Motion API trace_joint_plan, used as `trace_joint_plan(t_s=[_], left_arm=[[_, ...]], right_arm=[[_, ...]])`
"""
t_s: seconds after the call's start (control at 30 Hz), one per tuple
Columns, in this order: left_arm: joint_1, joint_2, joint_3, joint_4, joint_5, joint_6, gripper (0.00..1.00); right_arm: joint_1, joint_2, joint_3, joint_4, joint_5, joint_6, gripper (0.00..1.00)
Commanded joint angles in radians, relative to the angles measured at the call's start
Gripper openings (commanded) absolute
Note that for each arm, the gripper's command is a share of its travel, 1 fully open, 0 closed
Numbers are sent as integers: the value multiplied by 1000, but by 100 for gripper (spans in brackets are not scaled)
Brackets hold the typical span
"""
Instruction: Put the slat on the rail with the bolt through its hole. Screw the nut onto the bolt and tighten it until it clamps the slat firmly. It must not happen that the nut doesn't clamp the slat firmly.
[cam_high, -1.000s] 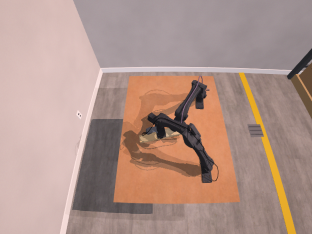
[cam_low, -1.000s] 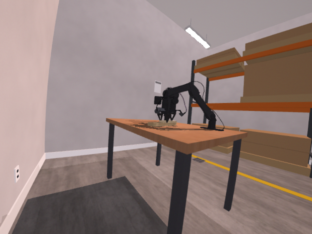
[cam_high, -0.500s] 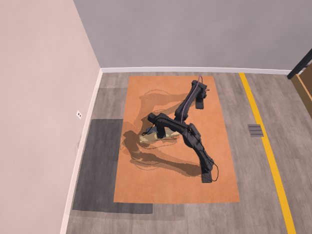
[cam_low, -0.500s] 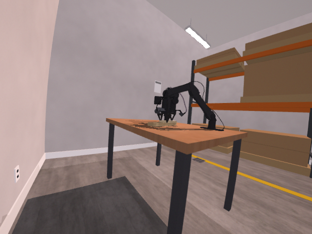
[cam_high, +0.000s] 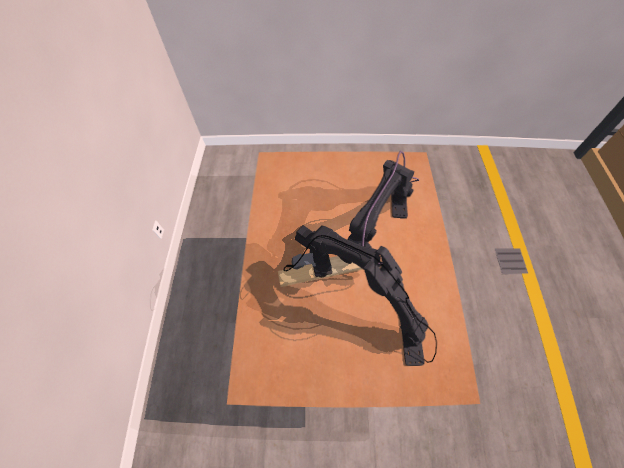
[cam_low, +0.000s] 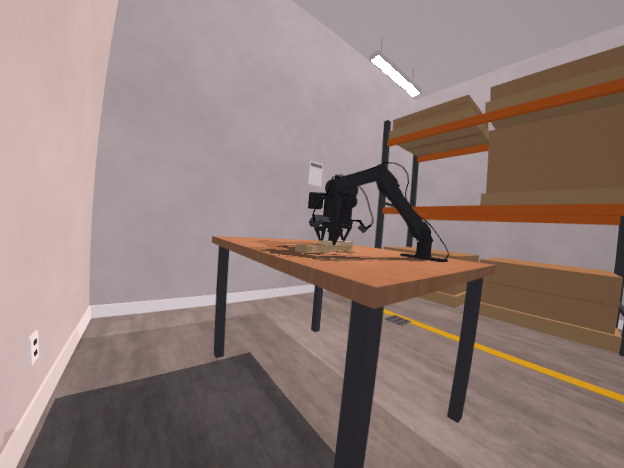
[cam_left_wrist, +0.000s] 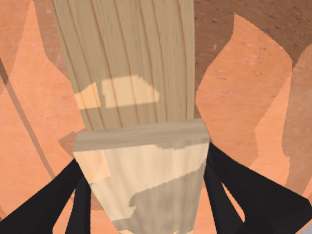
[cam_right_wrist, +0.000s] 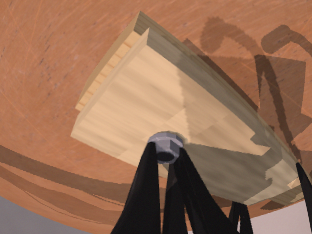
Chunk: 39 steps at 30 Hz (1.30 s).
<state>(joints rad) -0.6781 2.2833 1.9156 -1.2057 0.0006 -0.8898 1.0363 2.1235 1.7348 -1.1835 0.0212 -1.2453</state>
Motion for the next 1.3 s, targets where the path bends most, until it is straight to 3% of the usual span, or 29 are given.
trace_joint_plan(t_s=[0.0,0.37,0.57,1.27], left_arm=[[0,-9,6,0,0,0,72],[0,-9,6,0,0,0,72],[0,-9,6,0,0,0,72],[0,-9,6,0,0,0,72]], right_arm=[[0,-8,4,-7,-5,0,12],[0,-8,4,-7,-5,0,12],[0,-8,3,-7,-6,95,12],[-4,-10,0,-3,-14,834,12]])
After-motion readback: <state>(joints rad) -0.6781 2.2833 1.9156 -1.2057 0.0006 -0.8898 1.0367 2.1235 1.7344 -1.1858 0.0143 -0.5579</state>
